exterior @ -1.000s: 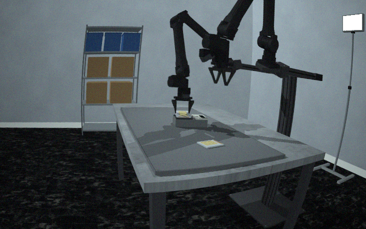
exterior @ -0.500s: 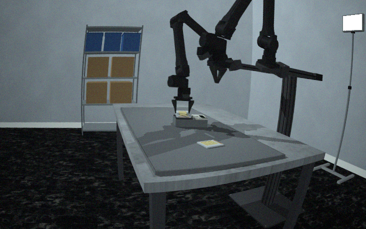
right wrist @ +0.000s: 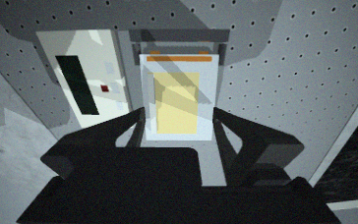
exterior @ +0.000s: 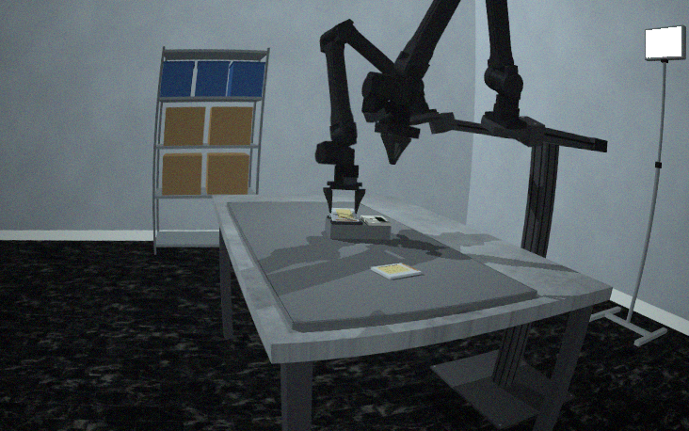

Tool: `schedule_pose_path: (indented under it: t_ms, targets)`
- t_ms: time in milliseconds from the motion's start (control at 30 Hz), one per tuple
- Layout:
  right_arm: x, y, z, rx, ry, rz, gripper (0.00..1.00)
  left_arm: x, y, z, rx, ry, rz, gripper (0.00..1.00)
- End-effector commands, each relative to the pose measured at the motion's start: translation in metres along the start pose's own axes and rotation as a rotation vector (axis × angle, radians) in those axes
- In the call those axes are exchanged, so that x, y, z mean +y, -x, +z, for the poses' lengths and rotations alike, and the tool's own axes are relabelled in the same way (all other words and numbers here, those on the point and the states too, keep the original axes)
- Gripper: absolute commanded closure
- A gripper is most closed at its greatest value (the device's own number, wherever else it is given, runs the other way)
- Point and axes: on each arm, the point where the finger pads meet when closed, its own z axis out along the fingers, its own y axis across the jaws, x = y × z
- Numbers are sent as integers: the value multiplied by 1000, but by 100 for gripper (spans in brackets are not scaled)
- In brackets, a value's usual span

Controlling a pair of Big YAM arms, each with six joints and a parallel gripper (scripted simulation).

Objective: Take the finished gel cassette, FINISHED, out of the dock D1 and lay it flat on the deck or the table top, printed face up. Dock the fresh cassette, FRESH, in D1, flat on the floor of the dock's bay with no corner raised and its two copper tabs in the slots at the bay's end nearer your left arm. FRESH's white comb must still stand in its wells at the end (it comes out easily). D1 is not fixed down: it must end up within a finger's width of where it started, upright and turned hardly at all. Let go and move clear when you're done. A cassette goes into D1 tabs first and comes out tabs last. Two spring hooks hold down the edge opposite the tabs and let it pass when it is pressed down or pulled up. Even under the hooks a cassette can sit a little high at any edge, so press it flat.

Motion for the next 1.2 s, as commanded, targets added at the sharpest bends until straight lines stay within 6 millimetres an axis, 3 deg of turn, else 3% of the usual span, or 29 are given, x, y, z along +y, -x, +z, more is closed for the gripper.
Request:
schedule_pose_path:
  t_ms: [0, 167, 667, 733, 1167]
  targets:
    - [-2, 2, -2, -3, -4, -1, 100, -23, 4, 8, -28, -7, -94, 100]
    - [-2, 2, -2, -3, -4, -1, 100, -37, 1, 13, -42, -13, -147, 100]
    - [-2, 2, -2, -3, -4, -1, 100, -102, -27, 38, -102, -61, -394, 100]
    - [-2, 2, -2, -3, -4, -1, 100, -102, -27, 38, -102, -61, -394, 100]
    - [-2, 2, -2, -3, -4, -1, 100, -152, -63, 58, -142, -128, -610, 100]
